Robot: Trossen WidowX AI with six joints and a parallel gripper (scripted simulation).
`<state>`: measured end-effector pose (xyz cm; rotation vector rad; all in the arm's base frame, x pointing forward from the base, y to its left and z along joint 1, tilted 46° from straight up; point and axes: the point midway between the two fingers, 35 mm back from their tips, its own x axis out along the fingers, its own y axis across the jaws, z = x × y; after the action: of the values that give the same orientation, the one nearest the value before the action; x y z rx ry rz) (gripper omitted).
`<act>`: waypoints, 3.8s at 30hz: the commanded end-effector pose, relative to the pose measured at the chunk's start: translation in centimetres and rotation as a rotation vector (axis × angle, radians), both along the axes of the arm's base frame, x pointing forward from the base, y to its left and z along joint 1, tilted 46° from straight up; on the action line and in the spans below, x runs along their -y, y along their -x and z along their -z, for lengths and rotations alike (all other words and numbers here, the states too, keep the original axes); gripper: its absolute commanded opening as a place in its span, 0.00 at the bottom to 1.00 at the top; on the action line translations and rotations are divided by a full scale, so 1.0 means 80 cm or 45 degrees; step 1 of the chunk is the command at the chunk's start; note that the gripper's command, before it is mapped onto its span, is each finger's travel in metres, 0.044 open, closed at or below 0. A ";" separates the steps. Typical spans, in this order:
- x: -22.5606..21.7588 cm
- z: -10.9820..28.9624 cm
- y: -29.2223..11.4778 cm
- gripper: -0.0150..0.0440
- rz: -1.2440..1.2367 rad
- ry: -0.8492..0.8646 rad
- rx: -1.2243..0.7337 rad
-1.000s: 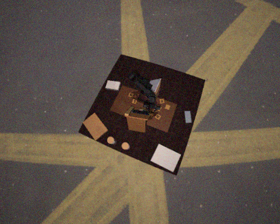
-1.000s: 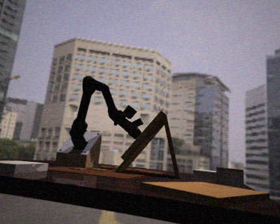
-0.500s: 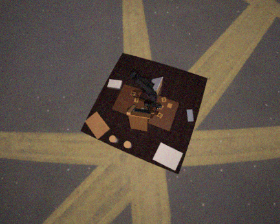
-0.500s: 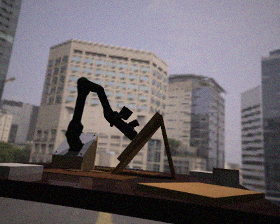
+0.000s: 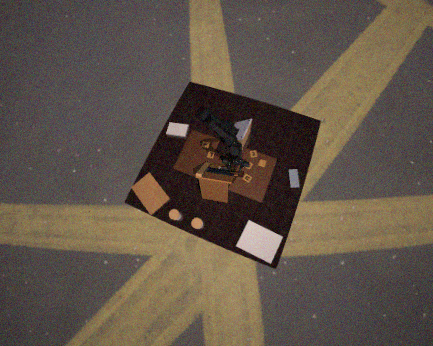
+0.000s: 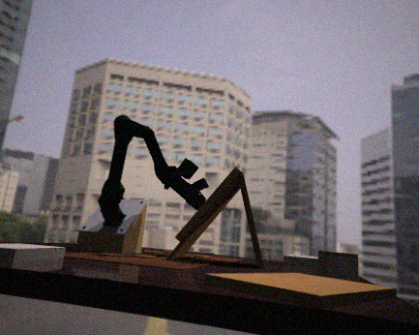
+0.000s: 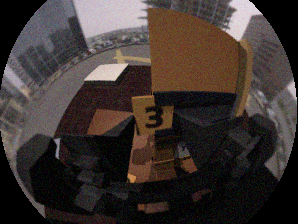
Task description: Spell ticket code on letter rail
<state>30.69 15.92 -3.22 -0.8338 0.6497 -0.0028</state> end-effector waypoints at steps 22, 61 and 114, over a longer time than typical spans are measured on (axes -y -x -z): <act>0.012 -0.010 -0.004 0.25 -0.004 0.004 -0.005; 0.029 -0.027 -0.010 0.25 -0.004 0.006 -0.005; 0.057 -0.055 -0.020 0.25 -0.004 0.009 -0.005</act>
<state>32.29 11.53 1.09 -0.8376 0.6491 -0.0040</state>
